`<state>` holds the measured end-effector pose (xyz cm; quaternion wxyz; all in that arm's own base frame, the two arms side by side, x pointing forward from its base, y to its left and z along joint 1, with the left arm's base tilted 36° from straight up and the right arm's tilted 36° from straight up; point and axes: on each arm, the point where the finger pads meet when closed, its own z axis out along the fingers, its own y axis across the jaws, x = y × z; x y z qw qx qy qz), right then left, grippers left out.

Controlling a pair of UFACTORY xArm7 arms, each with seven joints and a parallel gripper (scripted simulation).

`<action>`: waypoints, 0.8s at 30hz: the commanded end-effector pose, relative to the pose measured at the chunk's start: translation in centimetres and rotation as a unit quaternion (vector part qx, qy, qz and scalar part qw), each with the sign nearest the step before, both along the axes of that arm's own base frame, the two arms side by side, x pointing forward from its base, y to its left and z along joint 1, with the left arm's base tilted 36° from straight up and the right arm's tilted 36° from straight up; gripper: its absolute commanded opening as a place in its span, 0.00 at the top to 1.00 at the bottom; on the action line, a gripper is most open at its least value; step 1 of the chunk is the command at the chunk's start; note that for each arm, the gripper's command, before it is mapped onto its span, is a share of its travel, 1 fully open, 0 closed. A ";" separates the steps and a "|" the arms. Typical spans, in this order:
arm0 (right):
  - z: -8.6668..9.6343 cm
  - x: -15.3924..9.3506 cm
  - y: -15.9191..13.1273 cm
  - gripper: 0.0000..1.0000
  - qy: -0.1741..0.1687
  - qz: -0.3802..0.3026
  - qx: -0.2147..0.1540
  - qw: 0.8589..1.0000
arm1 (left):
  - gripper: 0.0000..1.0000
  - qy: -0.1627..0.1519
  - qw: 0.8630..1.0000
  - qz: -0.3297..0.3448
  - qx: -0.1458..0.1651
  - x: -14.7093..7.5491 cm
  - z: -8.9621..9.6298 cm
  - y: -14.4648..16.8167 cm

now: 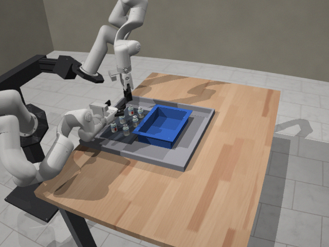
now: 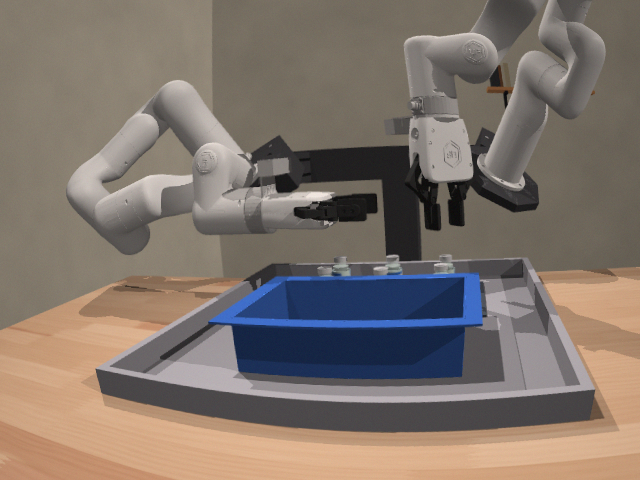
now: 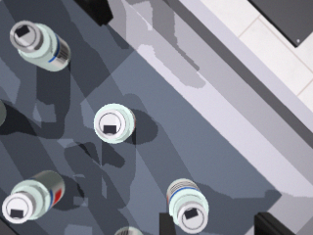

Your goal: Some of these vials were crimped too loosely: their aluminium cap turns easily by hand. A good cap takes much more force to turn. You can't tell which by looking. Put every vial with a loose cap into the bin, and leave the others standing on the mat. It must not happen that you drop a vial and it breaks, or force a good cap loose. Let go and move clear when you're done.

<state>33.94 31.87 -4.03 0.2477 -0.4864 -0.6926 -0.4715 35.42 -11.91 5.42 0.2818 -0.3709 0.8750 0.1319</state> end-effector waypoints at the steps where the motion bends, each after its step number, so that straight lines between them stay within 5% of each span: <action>1: 0.2 -0.1 0.2 0.00 -0.001 0.002 0.001 1.000 | 0.50 0.013 0.999 -0.027 0.012 0.7 0.1 0.2; 14: 0.2 -0.1 0.2 0.00 -0.001 0.002 0.001 1.000 | 0.50 0.103 0.971 -0.195 0.095 4.3 1.7 2.0; 16: 0.2 -0.1 0.2 0.00 -0.001 0.002 0.001 1.000 | 0.50 0.103 0.971 -0.195 0.095 4.3 1.7 2.0; 17: 0.2 -0.1 0.2 0.00 -0.001 0.002 0.001 1.000 | 0.50 0.069 0.983 -0.149 0.075 3.3 1.3 1.6; 24: 0.2 -0.1 0.2 0.00 -0.001 0.002 0.001 1.000 | 0.50 0.117 0.959 -0.230 0.113 5.1 2.0 2.4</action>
